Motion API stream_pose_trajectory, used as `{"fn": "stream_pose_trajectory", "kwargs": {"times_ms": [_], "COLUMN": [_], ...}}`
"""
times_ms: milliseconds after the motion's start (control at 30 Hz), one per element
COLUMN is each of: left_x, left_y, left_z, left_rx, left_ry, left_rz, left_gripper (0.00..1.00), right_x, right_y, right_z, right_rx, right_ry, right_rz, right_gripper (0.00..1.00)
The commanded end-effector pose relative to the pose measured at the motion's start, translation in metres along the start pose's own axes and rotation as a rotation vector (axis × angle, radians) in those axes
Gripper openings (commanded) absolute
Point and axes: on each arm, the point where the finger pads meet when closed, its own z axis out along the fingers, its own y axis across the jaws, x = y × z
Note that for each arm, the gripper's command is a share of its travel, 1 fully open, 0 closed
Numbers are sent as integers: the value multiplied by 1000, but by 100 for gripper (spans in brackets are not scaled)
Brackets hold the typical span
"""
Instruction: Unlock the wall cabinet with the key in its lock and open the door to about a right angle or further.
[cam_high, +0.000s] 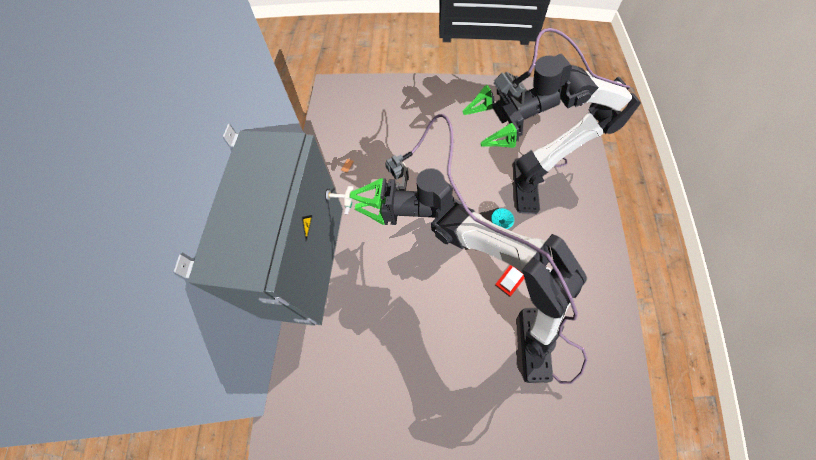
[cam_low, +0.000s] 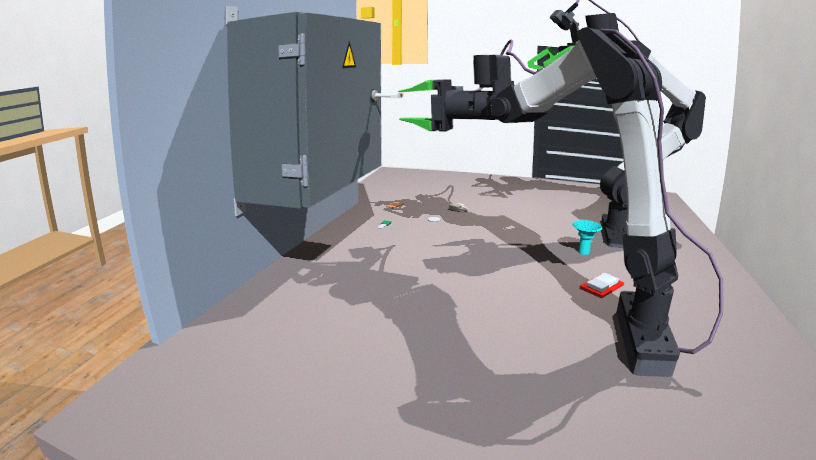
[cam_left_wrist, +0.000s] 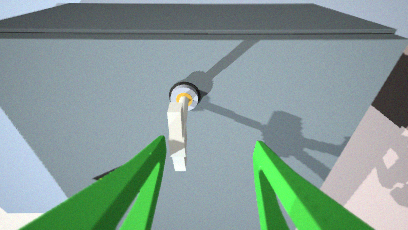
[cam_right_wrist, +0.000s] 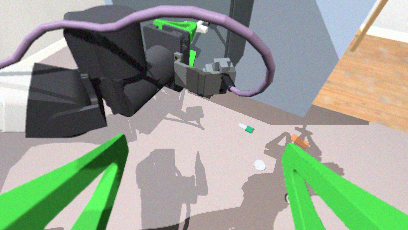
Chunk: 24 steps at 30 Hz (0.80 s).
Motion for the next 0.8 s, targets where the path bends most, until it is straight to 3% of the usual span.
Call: {"fn": "stream_pose_trajectory", "kwargs": {"times_ms": [0,767], "left_x": [-2,4], "left_y": [24,47], "left_z": [7,8], "left_rx": [-60,-88], "left_ry": [-7,17], "left_rz": [-31,-56], "left_gripper": [58,58], "right_x": [-10,-10], "right_y": [2,2], "right_z": [0,0], "right_rx": [-12,-12], "right_ry": [-34,-34], "right_rz": [-7,-7], "right_gripper": [100,100]}}
